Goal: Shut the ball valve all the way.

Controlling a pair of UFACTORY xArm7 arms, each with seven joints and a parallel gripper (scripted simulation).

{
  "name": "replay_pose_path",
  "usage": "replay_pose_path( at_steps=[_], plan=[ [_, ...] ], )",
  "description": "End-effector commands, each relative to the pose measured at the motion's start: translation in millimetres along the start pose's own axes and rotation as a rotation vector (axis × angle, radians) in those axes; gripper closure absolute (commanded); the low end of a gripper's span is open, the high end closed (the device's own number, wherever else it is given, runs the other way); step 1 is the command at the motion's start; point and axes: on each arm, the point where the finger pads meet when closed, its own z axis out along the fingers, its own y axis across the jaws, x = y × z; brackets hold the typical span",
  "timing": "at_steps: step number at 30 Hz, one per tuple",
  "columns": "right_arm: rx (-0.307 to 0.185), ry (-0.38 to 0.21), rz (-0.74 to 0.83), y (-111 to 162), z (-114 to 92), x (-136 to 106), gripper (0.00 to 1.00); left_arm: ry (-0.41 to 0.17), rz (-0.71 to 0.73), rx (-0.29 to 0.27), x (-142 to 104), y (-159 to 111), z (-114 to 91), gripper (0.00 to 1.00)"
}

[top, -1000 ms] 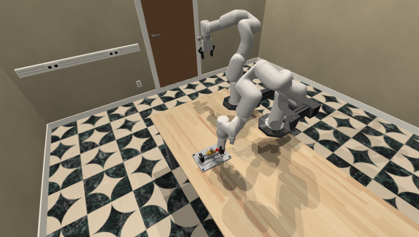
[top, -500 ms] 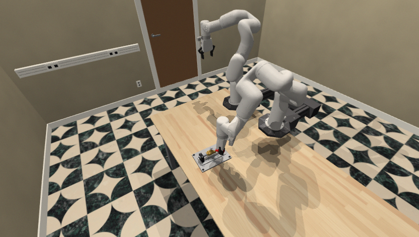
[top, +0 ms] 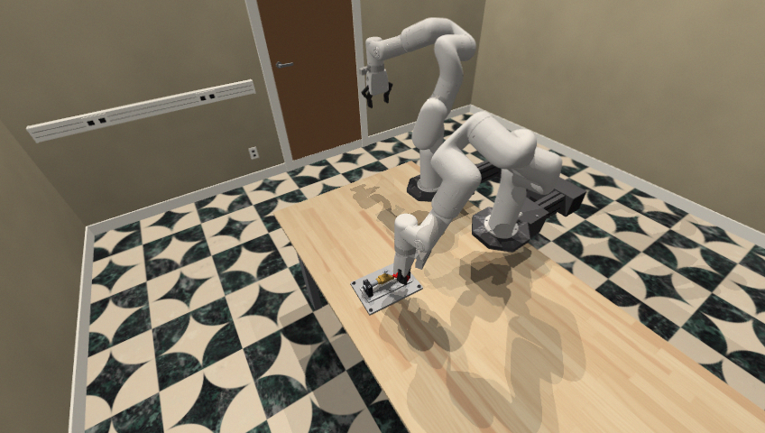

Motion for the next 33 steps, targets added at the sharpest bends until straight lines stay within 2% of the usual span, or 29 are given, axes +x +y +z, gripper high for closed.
replay_pose_path(
  at_steps=[1,33],
  plan=[
    [0.001,0.005,0.0,-0.1,-1.6,1.2,0.0,-0.003,0.023,-0.004,-1.4,4.0,-1.3,1.0],
    [0.001,0.005,0.0,-0.1,-1.6,1.2,0.0,-0.003,0.2,-0.004,-3.0,17.6,-1.3,1.0]
  ],
)
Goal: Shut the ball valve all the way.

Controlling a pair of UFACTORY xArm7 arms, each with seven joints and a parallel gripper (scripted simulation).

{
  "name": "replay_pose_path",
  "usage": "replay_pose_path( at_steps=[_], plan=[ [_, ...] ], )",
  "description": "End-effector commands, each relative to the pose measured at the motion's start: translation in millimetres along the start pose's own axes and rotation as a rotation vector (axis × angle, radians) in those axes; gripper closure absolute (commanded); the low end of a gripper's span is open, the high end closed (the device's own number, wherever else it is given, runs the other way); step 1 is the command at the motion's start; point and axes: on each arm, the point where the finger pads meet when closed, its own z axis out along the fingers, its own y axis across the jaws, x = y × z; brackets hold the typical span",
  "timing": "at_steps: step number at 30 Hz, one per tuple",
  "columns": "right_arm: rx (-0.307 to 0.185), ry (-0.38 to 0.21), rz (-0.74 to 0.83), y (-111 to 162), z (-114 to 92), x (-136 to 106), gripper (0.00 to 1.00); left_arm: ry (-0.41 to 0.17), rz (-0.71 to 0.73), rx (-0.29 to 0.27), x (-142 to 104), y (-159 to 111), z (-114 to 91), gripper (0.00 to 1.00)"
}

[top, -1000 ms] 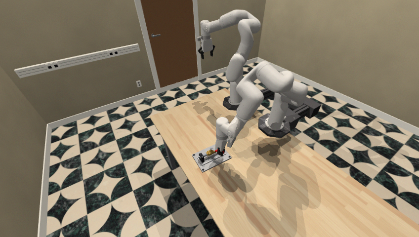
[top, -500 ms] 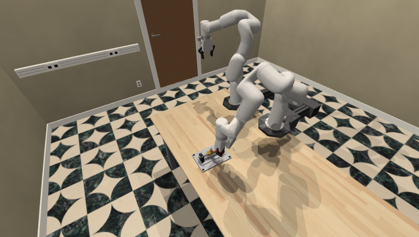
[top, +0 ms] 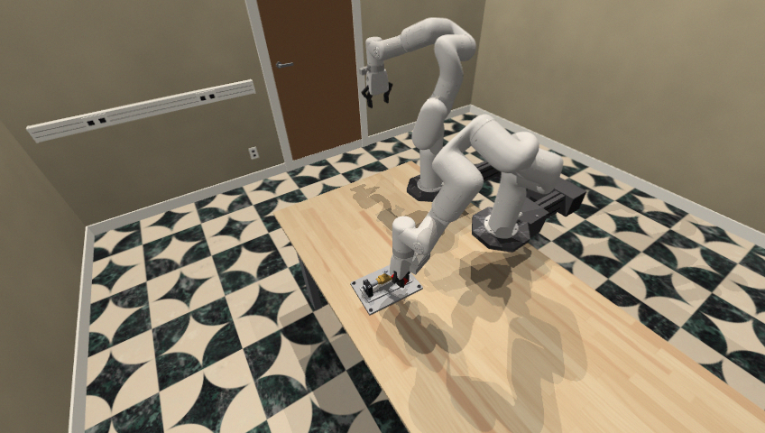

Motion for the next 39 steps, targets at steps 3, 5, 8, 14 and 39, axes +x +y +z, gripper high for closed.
replay_pose_path(
  at_steps=[3,5,8,14,39],
  plan=[
    [0.001,0.005,0.0,-0.1,-1.6,1.2,0.0,-0.003,0.018,-0.004,-1.3,3.7,-1.4,1.0],
    [0.001,0.005,0.0,-0.1,-1.6,1.2,0.0,-0.003,0.041,-0.004,-1.3,5.5,-1.4,1.0],
    [0.001,0.005,0.0,-0.1,-1.6,1.2,0.0,-0.003,0.056,-0.004,-1.4,6.6,-1.4,1.0],
    [0.001,0.005,0.0,-0.1,-1.6,1.2,0.0,-0.003,0.102,-0.004,-1.7,10.2,-1.4,1.0],
    [0.001,0.005,0.0,-0.1,-1.6,1.2,0.0,-0.003,0.227,-0.005,-3.3,19.7,-1.5,1.0]
  ],
)
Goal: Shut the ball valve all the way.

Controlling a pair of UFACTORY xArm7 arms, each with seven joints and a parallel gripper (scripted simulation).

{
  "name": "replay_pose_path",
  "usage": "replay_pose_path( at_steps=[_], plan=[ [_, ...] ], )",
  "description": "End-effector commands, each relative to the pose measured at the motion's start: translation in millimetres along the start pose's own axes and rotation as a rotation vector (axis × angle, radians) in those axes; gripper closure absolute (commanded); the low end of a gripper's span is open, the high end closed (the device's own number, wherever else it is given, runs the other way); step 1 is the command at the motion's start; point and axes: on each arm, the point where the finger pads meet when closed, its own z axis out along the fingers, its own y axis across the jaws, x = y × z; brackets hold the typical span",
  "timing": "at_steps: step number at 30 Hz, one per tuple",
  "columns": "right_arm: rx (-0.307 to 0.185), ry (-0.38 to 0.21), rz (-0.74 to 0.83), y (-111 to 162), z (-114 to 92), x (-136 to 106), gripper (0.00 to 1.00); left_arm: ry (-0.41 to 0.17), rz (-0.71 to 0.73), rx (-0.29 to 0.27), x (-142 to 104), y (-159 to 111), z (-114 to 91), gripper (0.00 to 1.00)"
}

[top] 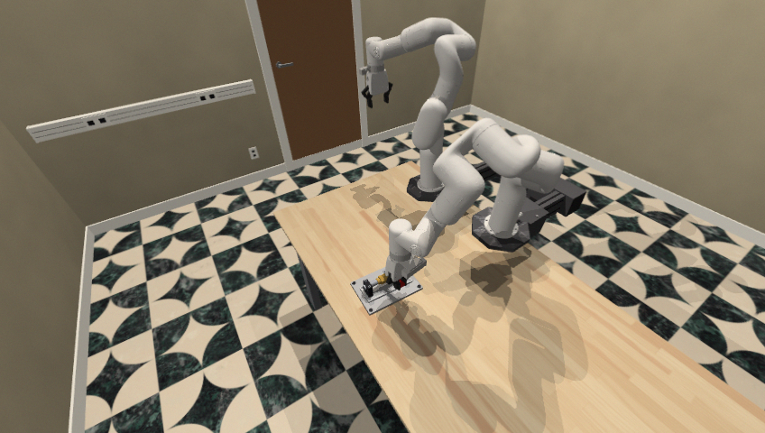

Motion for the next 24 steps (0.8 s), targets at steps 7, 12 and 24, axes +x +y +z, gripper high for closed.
replay_pose_path(
  at_steps=[7,12,24],
  plan=[
    [0.001,0.005,0.0,-0.1,-1.6,1.2,0.0,-0.003,0.056,-0.005,-1.1,6.8,-1.5,1.0],
    [0.001,0.005,0.0,-0.1,-1.6,1.2,0.0,-0.003,0.102,-0.006,-1.4,10.3,-1.6,1.0],
    [0.001,0.005,0.0,-0.1,-1.6,1.2,0.0,-0.002,0.153,-0.006,-1.9,14.2,-1.6,1.0]
  ],
)
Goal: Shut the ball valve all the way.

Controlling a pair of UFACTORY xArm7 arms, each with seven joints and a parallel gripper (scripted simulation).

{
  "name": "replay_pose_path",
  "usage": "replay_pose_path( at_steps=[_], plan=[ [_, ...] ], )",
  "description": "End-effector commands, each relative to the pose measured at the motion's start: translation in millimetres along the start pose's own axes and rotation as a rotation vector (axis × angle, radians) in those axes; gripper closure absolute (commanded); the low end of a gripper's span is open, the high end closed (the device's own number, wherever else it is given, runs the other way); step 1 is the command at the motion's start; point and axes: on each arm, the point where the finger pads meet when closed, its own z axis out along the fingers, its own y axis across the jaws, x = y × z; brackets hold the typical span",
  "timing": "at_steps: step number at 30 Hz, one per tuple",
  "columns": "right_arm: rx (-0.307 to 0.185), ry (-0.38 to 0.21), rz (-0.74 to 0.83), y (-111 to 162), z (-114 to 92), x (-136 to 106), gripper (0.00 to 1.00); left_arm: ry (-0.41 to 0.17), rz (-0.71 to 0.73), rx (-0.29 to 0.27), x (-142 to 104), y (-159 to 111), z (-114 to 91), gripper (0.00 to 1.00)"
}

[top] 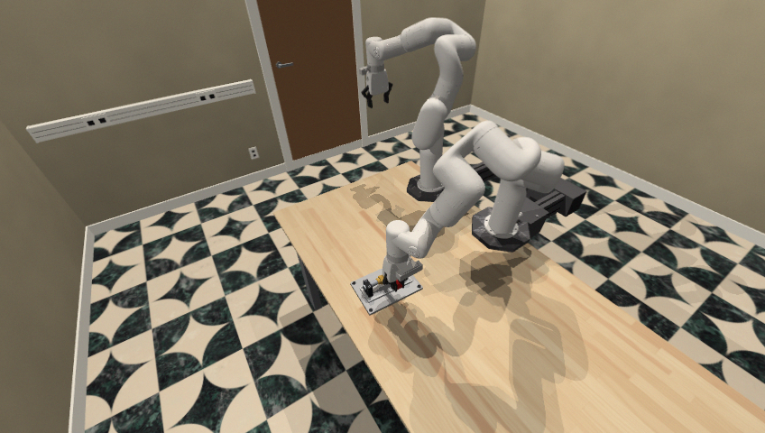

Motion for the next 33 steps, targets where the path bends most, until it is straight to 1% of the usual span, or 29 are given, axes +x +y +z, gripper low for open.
replay_pose_path(
  at_steps=[1,6,33],
  plan=[
    [0.001,0.005,0.0,-0.1,-1.6,1.2,0.0,-0.003,0.01,-0.006,-0.8,3.3,-1.6,1.0],
    [0.001,0.005,0.0,-0.1,-1.6,1.2,0.0,-0.002,0.039,-0.006,-0.9,5.5,-1.6,1.0],
    [0.001,0.005,0.0,-0.1,-1.6,1.2,0.0,-0.002,0.074,-0.006,-1.0,8.2,-1.7,1.0]
  ],
)
